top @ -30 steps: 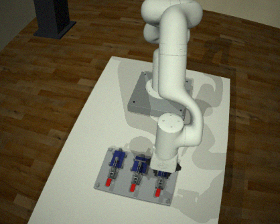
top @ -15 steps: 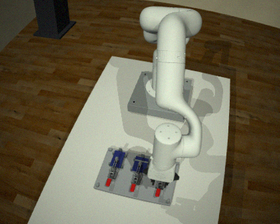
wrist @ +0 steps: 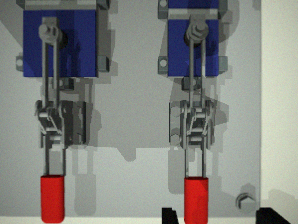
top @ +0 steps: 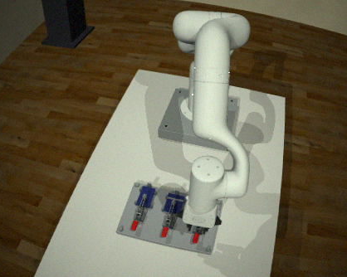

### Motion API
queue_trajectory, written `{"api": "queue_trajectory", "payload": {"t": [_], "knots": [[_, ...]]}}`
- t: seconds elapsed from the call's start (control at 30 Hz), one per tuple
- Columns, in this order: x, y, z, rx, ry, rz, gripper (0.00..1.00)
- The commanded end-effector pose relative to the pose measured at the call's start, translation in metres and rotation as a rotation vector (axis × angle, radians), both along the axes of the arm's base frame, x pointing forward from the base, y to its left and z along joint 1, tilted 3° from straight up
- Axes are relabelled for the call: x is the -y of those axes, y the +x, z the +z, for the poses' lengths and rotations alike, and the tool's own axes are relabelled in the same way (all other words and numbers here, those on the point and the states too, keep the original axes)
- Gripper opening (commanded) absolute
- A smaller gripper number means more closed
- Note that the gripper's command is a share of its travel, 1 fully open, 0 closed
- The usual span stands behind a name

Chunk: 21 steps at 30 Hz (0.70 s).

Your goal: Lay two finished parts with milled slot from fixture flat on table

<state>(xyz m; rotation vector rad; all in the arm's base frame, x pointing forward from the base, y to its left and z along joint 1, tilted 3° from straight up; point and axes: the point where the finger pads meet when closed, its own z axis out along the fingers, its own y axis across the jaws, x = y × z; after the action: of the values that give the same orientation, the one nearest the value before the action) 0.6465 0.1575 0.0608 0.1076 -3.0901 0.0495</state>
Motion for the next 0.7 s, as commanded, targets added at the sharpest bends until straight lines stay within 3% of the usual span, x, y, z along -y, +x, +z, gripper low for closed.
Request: {"api": "queue_trajectory", "payload": {"t": [0.0,0.37,0.67], "knots": [[0.0,0.0,-0.01,0.002,0.001,0.0,0.48],[0.001,-0.001,-0.045,0.002,0.001,0.0,0.48],[0.002,-0.002,-0.053,0.002,0.001,0.0,0.48]]}}
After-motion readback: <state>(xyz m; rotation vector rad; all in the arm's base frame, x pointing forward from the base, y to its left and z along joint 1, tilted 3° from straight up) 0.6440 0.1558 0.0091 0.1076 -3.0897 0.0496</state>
